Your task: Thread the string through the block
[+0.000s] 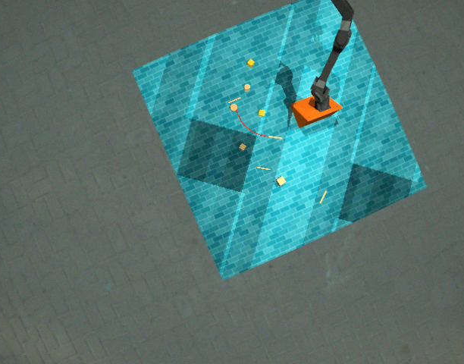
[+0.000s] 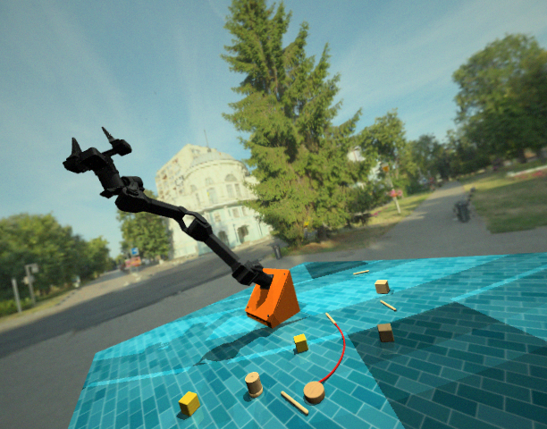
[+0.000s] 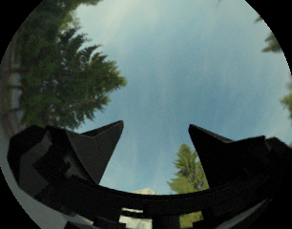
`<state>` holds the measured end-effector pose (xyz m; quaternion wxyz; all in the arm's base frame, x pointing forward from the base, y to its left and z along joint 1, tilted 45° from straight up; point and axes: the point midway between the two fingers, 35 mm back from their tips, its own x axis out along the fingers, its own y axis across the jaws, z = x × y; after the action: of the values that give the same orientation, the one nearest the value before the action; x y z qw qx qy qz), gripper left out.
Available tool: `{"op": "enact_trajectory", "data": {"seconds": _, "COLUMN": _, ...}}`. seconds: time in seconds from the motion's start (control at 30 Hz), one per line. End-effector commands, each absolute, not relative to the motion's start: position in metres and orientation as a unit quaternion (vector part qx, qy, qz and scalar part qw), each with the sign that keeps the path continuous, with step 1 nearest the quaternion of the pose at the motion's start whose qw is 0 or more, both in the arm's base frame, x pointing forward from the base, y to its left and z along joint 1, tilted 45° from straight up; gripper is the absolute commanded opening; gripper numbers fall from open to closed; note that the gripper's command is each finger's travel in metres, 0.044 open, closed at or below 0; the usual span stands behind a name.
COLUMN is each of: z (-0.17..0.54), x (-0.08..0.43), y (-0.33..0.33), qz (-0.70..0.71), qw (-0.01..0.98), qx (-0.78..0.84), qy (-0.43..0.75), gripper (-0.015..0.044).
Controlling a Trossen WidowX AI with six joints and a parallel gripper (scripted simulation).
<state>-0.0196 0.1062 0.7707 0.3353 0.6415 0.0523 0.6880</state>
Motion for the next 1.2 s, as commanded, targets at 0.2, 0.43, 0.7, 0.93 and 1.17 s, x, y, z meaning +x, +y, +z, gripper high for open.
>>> {"op": "enact_trajectory", "data": {"seconds": 0.2, "z": 0.78, "x": 0.039, "y": 0.032, "qz": 0.651, "qw": 0.16, "qx": 0.739, "qy": 0.072, "gripper": 0.044}}
{"op": "enact_trajectory", "data": {"seconds": 0.43, "z": 0.767, "x": 0.109, "y": -0.028, "qz": 0.586, "qw": 0.006, "qx": 0.806, "qy": 0.082, "gripper": 0.044}}
{"op": "enact_trajectory", "data": {"seconds": 0.7, "z": 0.719, "x": 0.208, "y": -0.106, "qz": 0.494, "qw": -0.208, "qx": 0.843, "qy": 0.04, "gripper": 0.044}}
{"op": "enact_trajectory", "data": {"seconds": 0.93, "z": 0.643, "x": 0.295, "y": -0.155, "qz": 0.39, "qw": -0.379, "qx": 0.839, "qy": -0.025, "gripper": 0.044}}
{"op": "enact_trajectory", "data": {"seconds": 1.17, "z": 0.543, "x": 0.365, "y": -0.183, "qz": 0.281, "qw": -0.51, "qx": 0.805, "qy": -0.116, "gripper": 0.044}}
